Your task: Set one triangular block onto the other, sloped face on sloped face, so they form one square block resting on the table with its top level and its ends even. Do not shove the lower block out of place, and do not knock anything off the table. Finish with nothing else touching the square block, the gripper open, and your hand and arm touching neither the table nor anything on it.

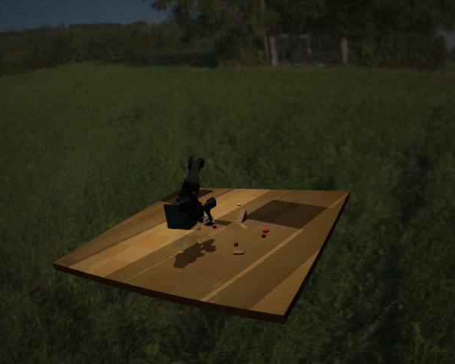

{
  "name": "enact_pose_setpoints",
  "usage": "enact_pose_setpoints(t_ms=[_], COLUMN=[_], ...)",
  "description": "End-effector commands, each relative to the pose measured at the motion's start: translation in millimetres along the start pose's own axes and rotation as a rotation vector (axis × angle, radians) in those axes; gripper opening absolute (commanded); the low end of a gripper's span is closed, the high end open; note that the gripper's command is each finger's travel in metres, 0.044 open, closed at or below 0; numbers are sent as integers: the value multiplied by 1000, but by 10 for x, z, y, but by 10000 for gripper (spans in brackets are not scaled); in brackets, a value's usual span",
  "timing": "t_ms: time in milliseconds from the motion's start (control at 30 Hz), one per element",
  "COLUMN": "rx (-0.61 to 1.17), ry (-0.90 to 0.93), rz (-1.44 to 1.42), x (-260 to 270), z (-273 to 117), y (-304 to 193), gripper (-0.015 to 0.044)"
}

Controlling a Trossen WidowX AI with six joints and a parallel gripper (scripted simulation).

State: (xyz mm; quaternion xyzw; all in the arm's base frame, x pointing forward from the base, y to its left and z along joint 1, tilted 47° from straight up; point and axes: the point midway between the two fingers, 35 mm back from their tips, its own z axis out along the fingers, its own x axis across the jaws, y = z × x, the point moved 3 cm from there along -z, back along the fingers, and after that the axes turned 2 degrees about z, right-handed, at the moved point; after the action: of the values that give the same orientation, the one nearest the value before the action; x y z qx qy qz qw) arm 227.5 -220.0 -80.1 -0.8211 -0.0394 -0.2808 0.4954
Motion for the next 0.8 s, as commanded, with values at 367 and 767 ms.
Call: enact_pose_setpoints(t_ms=[367, 767], rx=[-7, 22], ry=[-112, -196], rz=[-545, -951], x=[74, 119], z=[1, 5], y=[-33, -49], gripper=[0, 0])
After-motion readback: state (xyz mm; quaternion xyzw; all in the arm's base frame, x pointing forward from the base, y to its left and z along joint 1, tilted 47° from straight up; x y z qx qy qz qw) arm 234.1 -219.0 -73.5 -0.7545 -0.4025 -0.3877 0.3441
